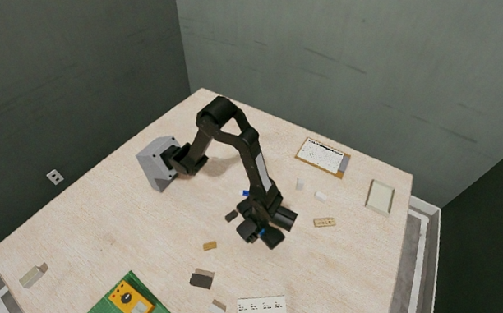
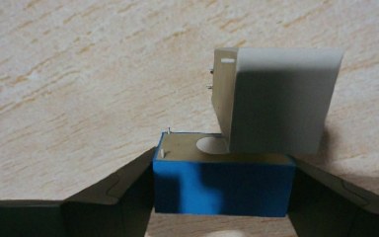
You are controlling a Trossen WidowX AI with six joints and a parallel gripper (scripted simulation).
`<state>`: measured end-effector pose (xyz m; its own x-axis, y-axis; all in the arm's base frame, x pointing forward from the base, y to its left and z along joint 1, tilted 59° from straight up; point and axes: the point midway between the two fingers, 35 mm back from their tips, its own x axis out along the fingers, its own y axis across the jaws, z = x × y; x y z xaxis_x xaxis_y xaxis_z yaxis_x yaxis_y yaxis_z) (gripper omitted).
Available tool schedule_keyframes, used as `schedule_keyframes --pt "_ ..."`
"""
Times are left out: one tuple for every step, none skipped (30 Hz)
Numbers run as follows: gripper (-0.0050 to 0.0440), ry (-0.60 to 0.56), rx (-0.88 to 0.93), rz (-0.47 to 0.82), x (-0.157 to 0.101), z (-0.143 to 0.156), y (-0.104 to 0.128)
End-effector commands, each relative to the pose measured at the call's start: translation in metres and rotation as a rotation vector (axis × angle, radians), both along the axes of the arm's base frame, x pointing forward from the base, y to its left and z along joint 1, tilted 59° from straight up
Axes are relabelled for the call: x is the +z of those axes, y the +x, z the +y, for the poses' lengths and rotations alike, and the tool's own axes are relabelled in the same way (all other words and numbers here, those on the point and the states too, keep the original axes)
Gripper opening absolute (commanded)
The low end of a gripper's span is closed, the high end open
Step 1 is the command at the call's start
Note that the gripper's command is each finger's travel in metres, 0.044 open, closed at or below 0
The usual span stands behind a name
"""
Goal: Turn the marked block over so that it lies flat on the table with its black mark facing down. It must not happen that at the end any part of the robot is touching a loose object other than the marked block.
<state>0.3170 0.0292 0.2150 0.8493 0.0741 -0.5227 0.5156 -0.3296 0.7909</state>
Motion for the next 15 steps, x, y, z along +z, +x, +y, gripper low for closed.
schedule_keyframes --pt "-0.005 0.004 0.001 -0.042 0.0162 -0.0004 -0.0041" --pt "-0.005 0.004 0.001 -0.042 0.0163 -0.0004 -0.0042" --pt "-0.005 0.004 0.001 -0.042 0.0163 -0.0004 -0.0042" --pt "-0.005 0.004 0.001 -0.042 0.0163 -0.0004 -0.0042" --pt "-0.005 0.004 0.001 -0.041 0.0158 -0.0004 -0.0043" --pt "-0.005 0.003 0.001 -0.041 0.0158 -0.0004 -0.0043" --pt "-0.005 0.003 0.0 -0.041 0.0161 -0.0005 -0.0042" --pt "-0.005 0.001 -0.004 -0.041 0.0162 -0.0005 -0.0041" --pt "-0.005 0.001 -0.007 -0.035 0.015 0.0 -0.0037" --pt "-0.005 -0.001 -0.012 -0.027 0.0131 -0.0001 -0.0029" --pt "-0.005 -0.006 -0.019 -0.015 0.0104 -0.0001 -0.0018" --pt "-0.005 -0.012 -0.028 -0.005 0.0084 -0.0003 -0.0011" --pt "-0.005 -0.019 -0.039 0.0 0.0083 -0.0006 -0.0011" --pt "-0.005 -0.027 -0.053 0.006 0.0081 -0.0009 -0.0011" --pt "-0.005 -0.038 -0.069 0.012 0.008 -0.0014 -0.0012"
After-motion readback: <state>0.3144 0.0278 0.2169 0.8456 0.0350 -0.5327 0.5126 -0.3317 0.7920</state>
